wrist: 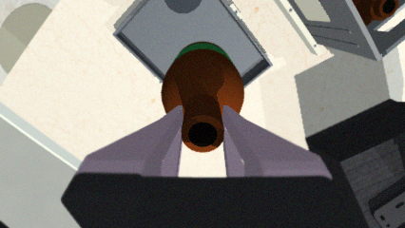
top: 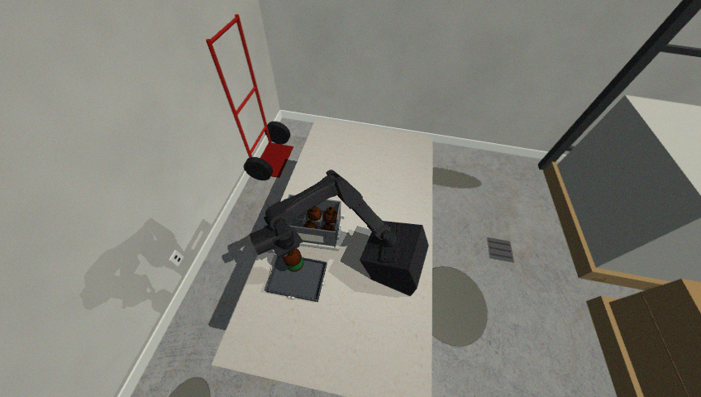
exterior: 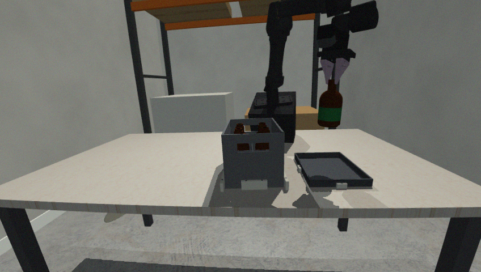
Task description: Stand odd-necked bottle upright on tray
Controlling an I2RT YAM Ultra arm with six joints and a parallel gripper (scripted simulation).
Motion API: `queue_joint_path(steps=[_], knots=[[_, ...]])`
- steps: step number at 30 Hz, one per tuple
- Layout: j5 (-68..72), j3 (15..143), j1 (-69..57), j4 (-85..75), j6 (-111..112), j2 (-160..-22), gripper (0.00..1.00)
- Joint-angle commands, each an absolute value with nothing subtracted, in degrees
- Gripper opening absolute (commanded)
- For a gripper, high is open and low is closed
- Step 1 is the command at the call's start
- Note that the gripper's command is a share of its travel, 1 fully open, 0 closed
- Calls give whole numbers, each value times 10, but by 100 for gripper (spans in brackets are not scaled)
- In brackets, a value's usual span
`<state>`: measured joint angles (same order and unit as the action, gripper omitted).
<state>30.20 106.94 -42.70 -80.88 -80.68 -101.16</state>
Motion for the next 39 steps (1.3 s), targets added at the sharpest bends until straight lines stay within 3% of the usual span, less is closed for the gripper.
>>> queue_joint_path(steps=[1,39], knots=[[311,1086,-429,-789,-800,-986,0],[293,876,-368,-562,-740,-1020,0]])
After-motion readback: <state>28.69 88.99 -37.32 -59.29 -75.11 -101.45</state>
